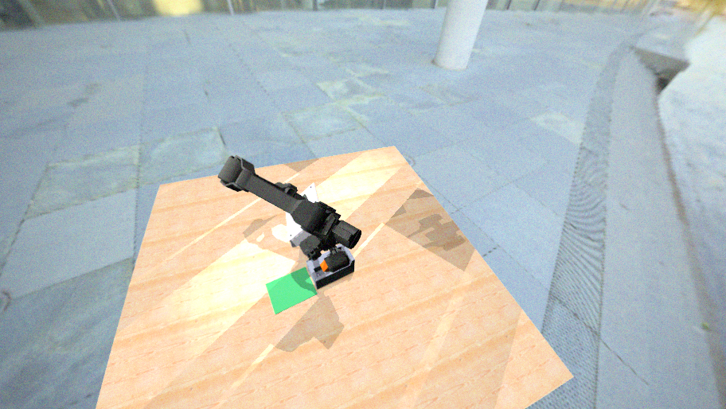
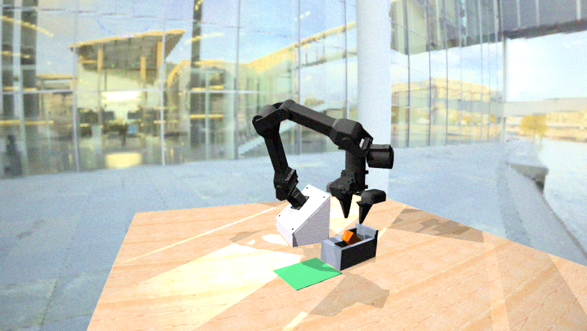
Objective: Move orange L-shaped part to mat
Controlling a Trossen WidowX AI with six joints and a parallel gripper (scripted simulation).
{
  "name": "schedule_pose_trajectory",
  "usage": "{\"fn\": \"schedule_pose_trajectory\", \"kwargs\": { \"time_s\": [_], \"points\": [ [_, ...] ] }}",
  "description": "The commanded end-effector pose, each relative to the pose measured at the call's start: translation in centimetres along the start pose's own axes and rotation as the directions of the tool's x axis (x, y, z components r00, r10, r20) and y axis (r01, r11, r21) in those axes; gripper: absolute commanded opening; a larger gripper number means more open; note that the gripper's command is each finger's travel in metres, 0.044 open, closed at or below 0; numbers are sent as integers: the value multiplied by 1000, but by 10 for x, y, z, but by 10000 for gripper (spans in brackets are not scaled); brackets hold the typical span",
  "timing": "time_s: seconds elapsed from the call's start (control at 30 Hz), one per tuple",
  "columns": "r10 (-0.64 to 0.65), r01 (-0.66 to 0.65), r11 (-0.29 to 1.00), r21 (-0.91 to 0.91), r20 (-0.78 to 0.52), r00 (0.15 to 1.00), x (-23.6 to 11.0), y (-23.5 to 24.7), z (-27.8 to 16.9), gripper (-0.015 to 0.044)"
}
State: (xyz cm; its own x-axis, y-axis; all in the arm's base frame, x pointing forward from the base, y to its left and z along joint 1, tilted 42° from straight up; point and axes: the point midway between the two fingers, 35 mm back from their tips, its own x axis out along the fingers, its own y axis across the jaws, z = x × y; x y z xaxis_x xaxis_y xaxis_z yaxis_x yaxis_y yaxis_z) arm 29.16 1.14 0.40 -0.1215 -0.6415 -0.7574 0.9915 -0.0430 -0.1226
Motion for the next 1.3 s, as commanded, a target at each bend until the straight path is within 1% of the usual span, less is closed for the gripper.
{"fn": "schedule_pose_trajectory", "kwargs": {
  "time_s": [0.0, 0.2, 1.07, 1.2, 1.27],
  "points": [
    [-8, 8, 1000, 0, 6, 1000, 14, -2, 2, 280],
    [-7, 7, 1000, 0, 6, 1000, 18, -2, 2, 280],
    [-7, 7, 1000, 1, 8, 1000, 61, -2, 2, 280],
    [-8, 8, 1000, 1, 9, 1000, 63, -2, 3, 280],
    [-5, 5, 1000, 6, 4, 1000, 60, -2, 2, 228]
  ]
}}
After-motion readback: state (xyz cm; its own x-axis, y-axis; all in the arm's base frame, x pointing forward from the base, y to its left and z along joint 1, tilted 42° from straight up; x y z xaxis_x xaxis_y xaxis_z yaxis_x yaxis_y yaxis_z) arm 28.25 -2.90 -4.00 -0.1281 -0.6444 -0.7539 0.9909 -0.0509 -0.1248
